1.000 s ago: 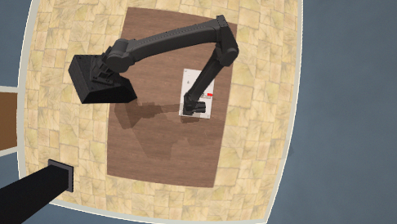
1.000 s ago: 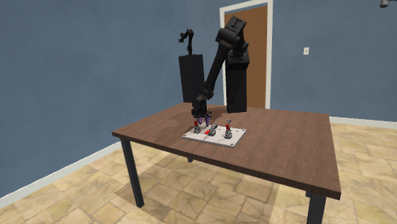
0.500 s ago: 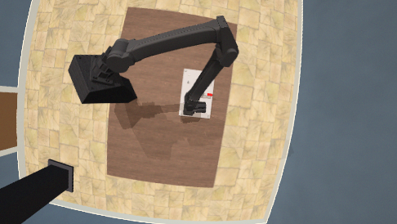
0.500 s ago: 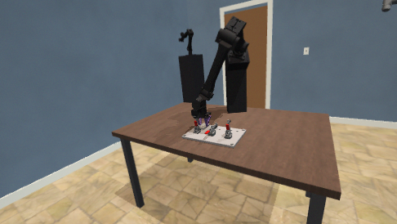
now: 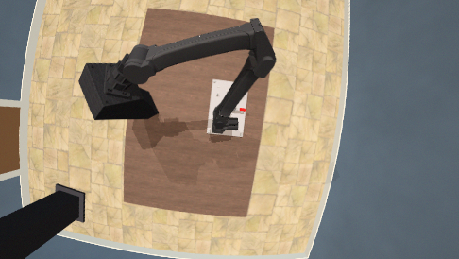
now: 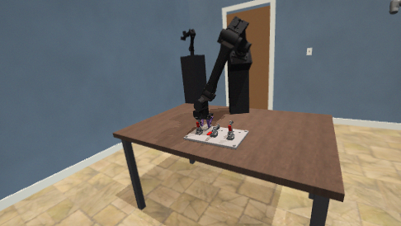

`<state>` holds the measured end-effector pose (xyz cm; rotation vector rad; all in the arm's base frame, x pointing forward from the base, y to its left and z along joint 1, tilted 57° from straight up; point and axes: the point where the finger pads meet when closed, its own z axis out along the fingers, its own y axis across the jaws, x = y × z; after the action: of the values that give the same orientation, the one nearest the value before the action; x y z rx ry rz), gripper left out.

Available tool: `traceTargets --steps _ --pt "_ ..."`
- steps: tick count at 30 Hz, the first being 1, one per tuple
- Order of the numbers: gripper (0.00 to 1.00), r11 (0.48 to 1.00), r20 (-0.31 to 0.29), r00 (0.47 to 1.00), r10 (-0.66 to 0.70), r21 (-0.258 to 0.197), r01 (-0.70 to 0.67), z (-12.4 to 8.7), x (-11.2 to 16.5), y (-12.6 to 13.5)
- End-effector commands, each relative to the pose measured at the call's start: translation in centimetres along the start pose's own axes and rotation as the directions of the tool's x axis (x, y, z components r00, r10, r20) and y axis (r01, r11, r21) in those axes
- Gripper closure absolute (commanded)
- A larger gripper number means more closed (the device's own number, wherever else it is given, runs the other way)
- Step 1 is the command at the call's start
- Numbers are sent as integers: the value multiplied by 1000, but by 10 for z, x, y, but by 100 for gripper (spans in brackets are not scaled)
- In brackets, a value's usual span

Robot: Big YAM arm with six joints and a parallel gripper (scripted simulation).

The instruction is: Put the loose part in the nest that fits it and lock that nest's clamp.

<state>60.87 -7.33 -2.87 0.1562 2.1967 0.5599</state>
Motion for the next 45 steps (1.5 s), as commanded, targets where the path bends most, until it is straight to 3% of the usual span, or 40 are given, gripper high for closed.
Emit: traceTargets --steps 1,45 --pt "100 1000 4 1000 2 -3 -2 3 -4 5" --pt "100 1000 11 1000 2 -3 -2 2 -2 3"
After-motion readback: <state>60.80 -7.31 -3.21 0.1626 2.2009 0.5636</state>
